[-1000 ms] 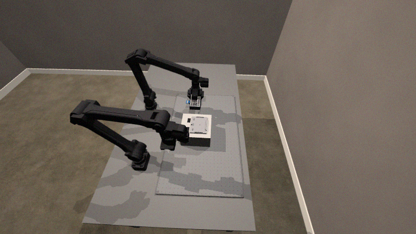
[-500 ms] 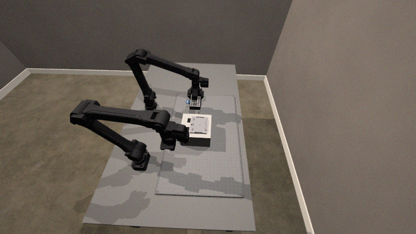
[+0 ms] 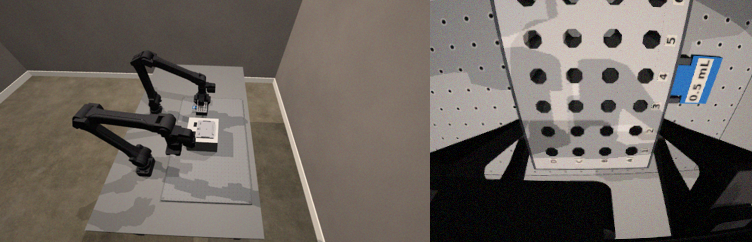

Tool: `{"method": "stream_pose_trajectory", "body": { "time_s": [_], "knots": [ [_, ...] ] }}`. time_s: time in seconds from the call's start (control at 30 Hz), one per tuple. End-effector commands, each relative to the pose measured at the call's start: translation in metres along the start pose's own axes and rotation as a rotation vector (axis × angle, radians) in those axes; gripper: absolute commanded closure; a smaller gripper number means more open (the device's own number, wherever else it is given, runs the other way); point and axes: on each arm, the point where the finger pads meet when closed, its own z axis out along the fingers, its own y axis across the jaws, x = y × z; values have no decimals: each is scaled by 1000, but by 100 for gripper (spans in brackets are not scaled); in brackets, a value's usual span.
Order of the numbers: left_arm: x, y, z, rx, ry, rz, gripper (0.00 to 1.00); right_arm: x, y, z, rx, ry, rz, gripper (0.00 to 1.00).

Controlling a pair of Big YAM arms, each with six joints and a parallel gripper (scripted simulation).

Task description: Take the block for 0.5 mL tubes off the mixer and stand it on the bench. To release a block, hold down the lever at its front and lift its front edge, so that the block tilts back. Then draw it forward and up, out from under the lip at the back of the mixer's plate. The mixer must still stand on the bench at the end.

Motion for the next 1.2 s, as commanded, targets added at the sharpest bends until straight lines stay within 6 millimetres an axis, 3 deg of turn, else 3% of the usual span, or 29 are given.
{"method": "stream_pose_trajectory", "body": {
  "time_s": [0.0, 0.23, 0.67, 0.93, 1.07, 1.17],
  "knots": [
    [-2, 15, -7, -48, -6, 10, 100, -3, -1, 1, -2, -1, -10, 100],
    [-2, 19, -9, -69, -7, 10, 100, -3, -1, 1, -2, 0, -9, 100],
    [-3, 21, 22, -59, -5, 10, 100, -2, 0, 1, -3, 3, -9, 100],
    [-4, 18, 24, -67, -6, 10, 100, -2, 0, 1, -3, 4, -9, 100],
    [-4, 26, 33, -70, -5, 10, 100, -2, 0, 1, -3, 4, -9, 100],
    [-5, 21, 46, -51, -6, 10, 100, -5, -1, -4, -2, -8, -9, 100]
  ]
}}
